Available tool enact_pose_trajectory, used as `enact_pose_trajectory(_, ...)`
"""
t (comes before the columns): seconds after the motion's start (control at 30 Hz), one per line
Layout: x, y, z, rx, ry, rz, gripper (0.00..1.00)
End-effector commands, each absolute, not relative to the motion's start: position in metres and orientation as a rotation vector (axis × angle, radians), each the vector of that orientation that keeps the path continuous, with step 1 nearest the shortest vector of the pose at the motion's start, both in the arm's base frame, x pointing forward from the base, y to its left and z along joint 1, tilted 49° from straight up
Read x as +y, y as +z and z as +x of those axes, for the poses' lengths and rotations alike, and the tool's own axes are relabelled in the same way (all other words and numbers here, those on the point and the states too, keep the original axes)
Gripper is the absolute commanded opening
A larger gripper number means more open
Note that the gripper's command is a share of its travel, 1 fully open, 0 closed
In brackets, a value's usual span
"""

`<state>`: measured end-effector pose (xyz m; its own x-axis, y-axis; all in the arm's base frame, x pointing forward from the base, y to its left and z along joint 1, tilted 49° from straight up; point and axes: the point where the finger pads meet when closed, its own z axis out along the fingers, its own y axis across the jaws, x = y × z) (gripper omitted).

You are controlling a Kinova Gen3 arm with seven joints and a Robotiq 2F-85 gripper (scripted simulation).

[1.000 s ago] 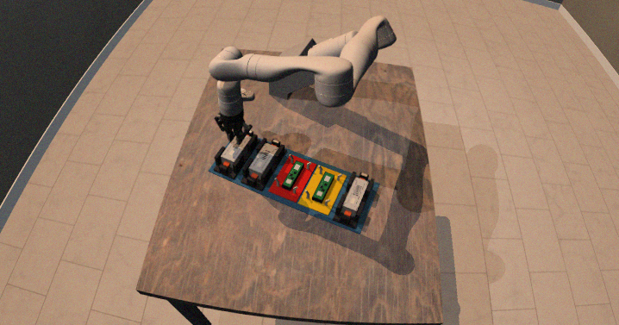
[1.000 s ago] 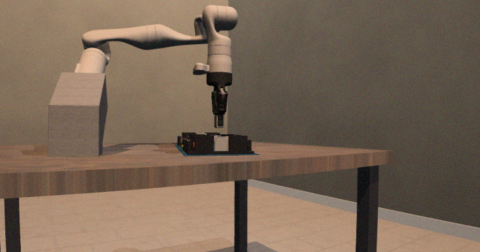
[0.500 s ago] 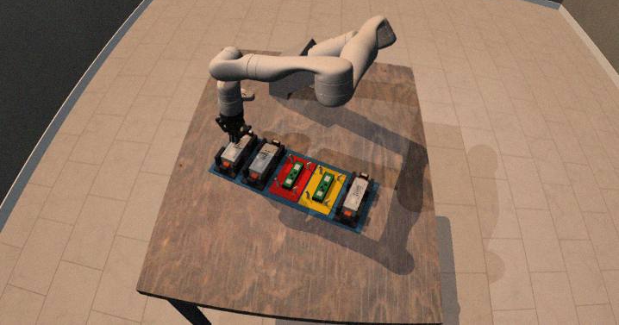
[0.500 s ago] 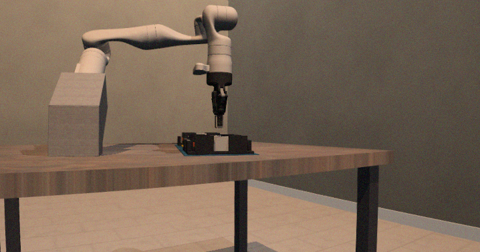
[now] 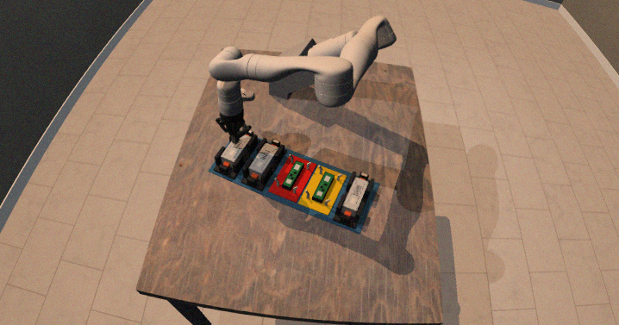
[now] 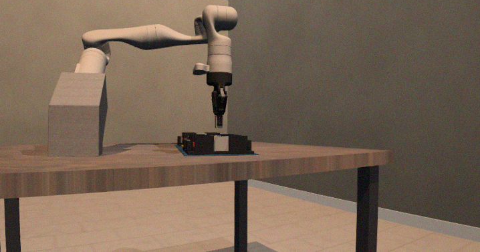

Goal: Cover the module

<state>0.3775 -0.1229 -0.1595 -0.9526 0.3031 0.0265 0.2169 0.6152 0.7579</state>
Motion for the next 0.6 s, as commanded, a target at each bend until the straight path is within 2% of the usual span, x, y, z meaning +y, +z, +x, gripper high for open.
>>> enact_pose_trajectory(0.0, -0.1239, -0.1591, 0.3777, 2.728, 1.257, 0.441, 0.00)
enact_pose_trajectory(0.47, -0.1239, -0.1591, 0.3777, 2.728, 1.257, 0.441, 0.00)
enact_pose_trajectory(0.5, -0.1239, -0.1591, 0.3777, 2.728, 1.257, 0.441, 1.00)
enact_pose_trajectory(0.57, -0.1239, -0.1591, 0.3777, 2.728, 1.257, 0.441, 1.00)
